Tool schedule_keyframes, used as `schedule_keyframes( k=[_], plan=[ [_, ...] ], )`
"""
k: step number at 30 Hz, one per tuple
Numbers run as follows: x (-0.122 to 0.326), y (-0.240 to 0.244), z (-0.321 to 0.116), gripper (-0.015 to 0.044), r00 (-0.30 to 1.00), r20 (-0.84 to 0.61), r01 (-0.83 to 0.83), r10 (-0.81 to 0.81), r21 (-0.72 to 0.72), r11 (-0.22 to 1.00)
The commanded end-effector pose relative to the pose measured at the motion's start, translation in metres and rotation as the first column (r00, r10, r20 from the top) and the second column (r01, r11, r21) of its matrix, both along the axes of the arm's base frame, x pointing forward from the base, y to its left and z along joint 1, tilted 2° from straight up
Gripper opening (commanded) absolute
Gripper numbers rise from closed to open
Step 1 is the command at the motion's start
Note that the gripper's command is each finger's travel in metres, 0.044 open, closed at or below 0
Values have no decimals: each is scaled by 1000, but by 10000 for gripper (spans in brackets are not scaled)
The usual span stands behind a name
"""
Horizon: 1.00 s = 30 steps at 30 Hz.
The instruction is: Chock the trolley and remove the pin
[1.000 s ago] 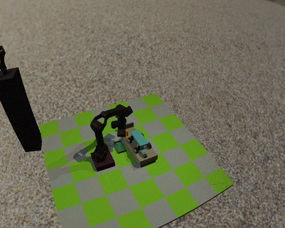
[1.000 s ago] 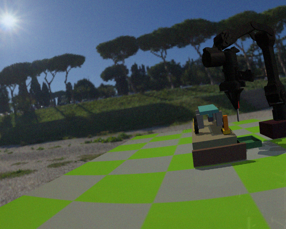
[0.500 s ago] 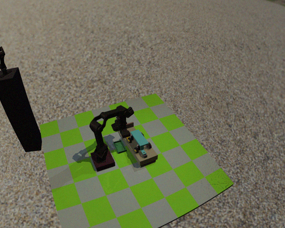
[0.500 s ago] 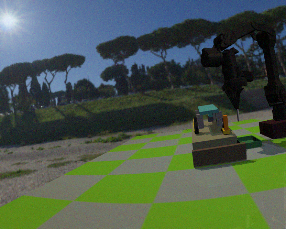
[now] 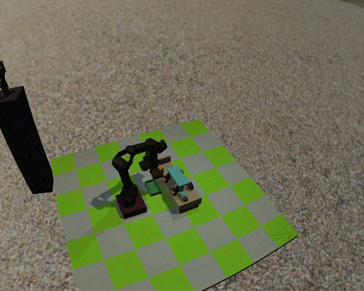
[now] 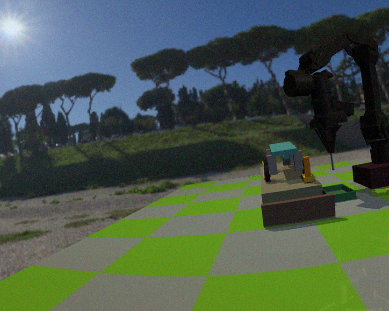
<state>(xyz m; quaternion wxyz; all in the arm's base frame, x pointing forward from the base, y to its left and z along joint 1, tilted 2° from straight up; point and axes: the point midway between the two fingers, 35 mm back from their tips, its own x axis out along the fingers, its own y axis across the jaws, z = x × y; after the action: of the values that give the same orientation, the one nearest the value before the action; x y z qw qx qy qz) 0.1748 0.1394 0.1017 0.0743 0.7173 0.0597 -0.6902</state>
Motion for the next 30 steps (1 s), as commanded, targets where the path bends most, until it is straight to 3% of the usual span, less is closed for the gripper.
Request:
schedule_keyframes(
  k=[1,12,28,30],
  plan=[
    [-4,-1,-3,0,1000,0,3,-3,4,1000],
    [0,-8,-29,0,999,32,12,-7,-158,987],
    [5,-30,-67,0,999,34,12,-7,-167,986],
    [5,-29,-67,52,999,34,12,-7,-167,986]
  ],
)
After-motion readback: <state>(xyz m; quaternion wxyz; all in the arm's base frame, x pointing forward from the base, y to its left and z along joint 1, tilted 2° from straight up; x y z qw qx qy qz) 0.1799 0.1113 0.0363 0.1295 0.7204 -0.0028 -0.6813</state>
